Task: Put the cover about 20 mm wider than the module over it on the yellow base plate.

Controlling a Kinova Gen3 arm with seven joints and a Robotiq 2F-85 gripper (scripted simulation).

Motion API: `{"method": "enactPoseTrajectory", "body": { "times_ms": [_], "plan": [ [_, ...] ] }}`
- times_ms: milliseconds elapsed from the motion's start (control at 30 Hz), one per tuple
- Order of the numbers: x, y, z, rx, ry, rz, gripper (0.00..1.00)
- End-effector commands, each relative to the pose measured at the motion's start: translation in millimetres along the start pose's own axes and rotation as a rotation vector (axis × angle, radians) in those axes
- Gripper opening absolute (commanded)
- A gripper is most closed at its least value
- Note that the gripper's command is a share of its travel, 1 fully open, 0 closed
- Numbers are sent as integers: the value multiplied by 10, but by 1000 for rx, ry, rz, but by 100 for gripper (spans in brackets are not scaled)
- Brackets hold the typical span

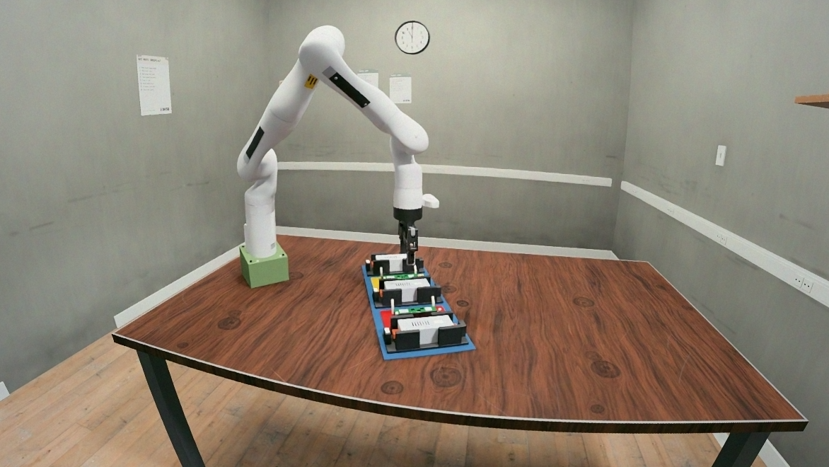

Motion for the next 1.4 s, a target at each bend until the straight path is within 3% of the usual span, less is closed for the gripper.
{"method": "enactPoseTrajectory", "body": {
  "times_ms": [0,567,900,1133,1367],
  "plan": [
    [-7,1,-4,0,2,1,100],
    [52,47,-2,0,2,1,100],
    [252,47,-2,0,2,1,100],
    [252,47,-2,0,2,1,100],
    [392,47,-2,0,2,1,100]
  ]
}}
Point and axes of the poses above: the point where the finger pads meet when closed, its own x axis out along the fingers, its own y axis across the jaws, z = x × y, the point moved 8 cm from there along -x, back along the fingers, and after that the axes turned 3 degrees about -x, right-handed, at the moved point
